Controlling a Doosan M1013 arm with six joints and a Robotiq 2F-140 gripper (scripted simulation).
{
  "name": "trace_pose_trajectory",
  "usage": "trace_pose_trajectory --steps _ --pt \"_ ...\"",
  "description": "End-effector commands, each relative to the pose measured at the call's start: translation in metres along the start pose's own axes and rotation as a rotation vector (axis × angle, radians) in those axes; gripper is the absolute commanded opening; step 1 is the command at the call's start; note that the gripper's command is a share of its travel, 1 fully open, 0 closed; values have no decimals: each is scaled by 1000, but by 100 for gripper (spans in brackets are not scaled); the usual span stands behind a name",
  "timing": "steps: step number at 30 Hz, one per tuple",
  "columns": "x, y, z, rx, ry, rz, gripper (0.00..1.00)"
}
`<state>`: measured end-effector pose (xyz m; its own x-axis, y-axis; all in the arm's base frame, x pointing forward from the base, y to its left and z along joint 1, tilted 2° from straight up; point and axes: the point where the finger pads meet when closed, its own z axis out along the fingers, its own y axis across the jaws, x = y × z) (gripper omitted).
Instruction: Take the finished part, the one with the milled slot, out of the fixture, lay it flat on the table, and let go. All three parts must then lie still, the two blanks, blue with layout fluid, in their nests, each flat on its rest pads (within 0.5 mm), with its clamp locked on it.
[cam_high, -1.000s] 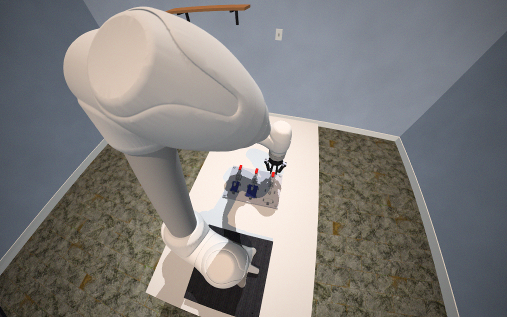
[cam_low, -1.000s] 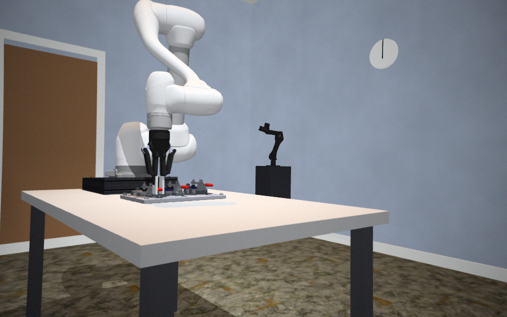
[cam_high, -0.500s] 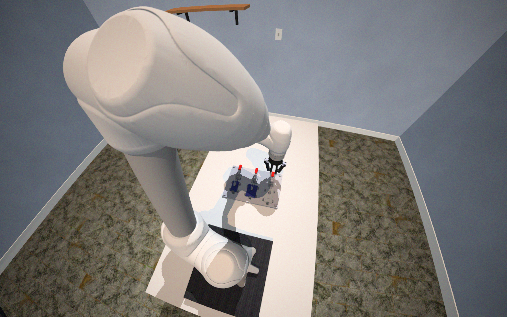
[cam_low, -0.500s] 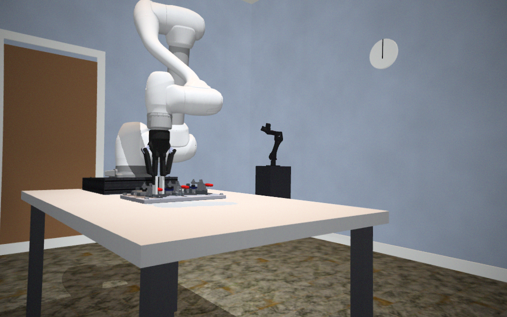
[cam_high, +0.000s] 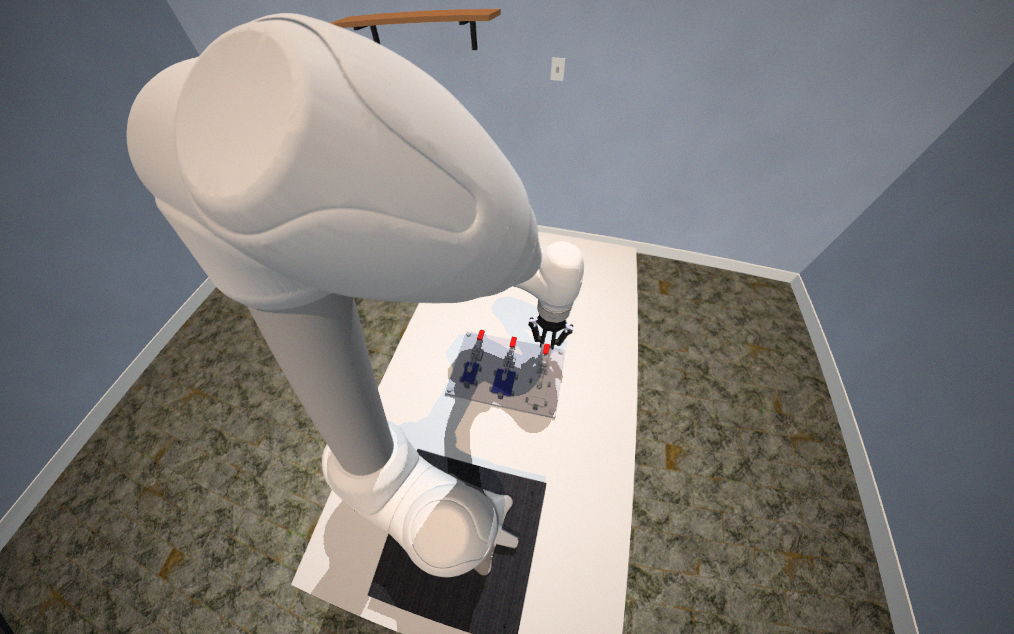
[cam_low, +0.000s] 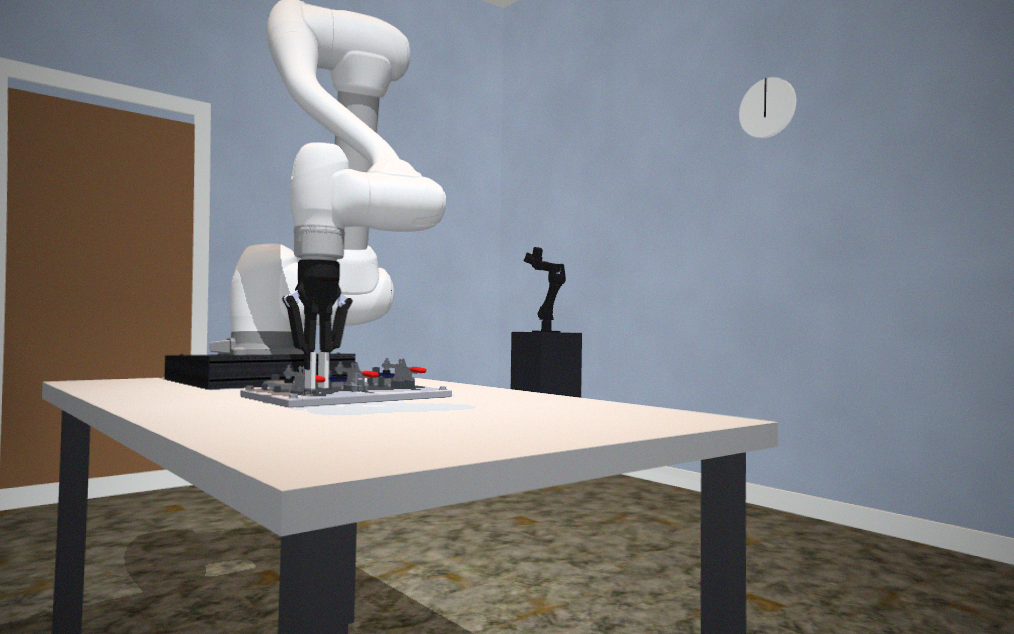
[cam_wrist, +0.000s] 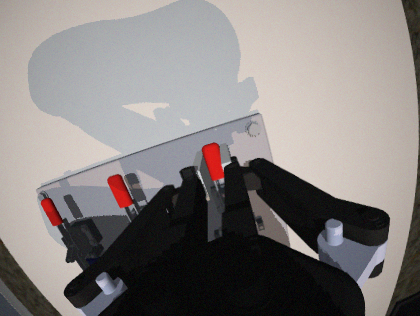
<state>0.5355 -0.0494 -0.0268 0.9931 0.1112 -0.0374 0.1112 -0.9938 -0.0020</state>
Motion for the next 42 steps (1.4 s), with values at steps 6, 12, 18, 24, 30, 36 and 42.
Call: trace_pose_trajectory --steps 6,12,18,24,30,36,42 --pt "0 0 0 0 0 0 11" --pt "0 0 0 0 0 0 11" --pt "0 0 -1 0 0 0 11" --pt "-1 0 -2 0 0 0 11" --pt "-2 0 -4 0 0 0 11" --pt "-3 0 -7 0 0 0 11" --pt "-4 0 -9 0 0 0 11"
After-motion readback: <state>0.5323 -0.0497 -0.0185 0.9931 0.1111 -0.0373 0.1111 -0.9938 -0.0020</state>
